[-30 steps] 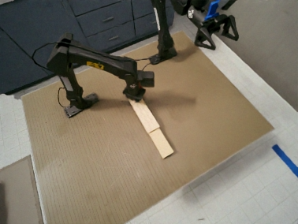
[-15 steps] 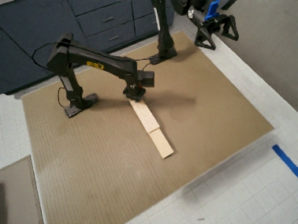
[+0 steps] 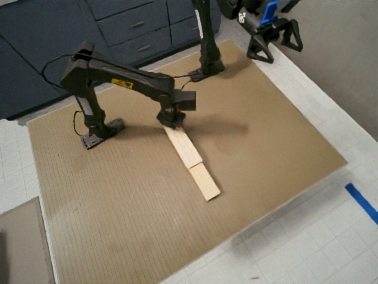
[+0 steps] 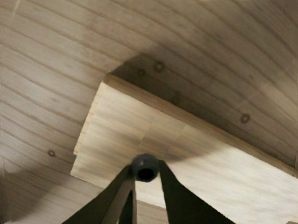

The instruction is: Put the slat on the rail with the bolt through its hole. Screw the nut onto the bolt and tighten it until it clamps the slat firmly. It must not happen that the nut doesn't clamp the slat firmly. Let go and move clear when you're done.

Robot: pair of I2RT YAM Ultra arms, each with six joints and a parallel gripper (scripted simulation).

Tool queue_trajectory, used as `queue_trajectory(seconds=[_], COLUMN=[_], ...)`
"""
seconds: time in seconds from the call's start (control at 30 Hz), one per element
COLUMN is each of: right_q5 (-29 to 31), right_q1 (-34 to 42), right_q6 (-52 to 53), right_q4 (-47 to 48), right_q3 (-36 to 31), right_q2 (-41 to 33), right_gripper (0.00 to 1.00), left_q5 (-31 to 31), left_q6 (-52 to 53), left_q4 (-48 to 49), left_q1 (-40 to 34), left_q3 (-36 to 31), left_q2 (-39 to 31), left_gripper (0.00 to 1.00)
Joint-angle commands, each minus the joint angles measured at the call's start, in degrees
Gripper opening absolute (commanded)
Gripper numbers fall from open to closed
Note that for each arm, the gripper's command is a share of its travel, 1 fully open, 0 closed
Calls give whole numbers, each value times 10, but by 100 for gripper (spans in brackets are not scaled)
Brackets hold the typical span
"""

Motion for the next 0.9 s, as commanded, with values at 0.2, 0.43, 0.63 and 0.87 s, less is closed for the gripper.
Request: queue_trajectory(seconds=[0.2, 0.43, 0.63, 0.87], right_q5=[0, 0, 0, 0], right_q1=[0, 0, 0, 0], right_q6=[0, 0, 0, 0], right_q4=[0, 0, 0, 0], right_q3=[2, 2, 2, 2], right_q2=[-4, -4, -4, -4], right_gripper=[12, 12, 12, 12], left_q5=[0, 0, 0, 0], left_q6=[0, 0, 0, 0], left_q4=[3, 3, 3, 3], left_q1=[0, 0, 0, 0], left_q3=[3, 3, 3, 3], left_q2=[-1, -1, -1, -1], left_gripper=[100, 100, 100, 100])
